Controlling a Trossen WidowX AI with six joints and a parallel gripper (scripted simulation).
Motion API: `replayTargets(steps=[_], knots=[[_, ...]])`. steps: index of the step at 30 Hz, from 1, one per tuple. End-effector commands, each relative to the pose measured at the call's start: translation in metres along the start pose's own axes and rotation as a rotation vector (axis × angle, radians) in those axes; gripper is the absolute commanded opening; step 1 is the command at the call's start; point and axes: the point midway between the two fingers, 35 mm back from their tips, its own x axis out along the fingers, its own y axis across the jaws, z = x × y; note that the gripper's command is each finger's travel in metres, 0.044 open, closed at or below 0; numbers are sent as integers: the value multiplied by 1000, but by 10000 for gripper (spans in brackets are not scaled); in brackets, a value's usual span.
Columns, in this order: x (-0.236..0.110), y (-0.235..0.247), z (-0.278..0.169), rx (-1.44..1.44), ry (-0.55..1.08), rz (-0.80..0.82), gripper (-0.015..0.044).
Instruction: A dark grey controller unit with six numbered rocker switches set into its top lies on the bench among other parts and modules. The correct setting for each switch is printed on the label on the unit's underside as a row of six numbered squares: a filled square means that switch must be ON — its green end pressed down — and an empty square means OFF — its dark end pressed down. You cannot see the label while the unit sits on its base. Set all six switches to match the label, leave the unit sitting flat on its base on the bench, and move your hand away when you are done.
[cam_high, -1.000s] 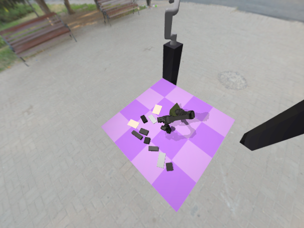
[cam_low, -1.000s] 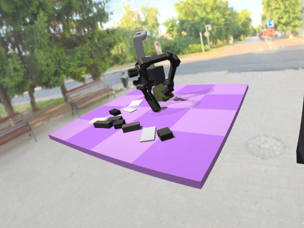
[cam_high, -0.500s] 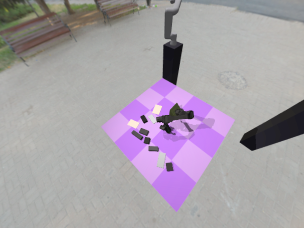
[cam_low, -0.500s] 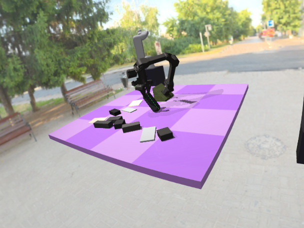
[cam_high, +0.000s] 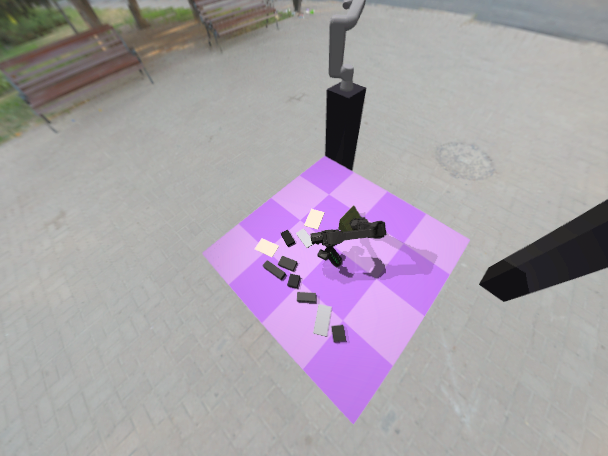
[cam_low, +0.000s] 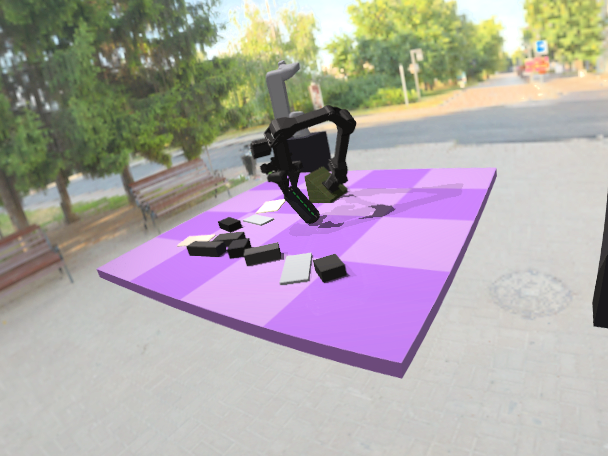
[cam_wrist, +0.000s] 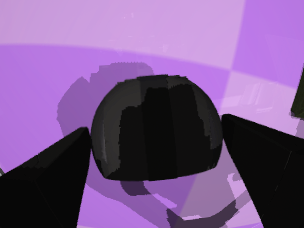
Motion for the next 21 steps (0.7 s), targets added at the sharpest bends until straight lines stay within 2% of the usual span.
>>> replayTargets(steps=[1,21], knots=[[1,0,4,-3,-2,-4,335],[7,0,18,-4,-3,-4,335]])
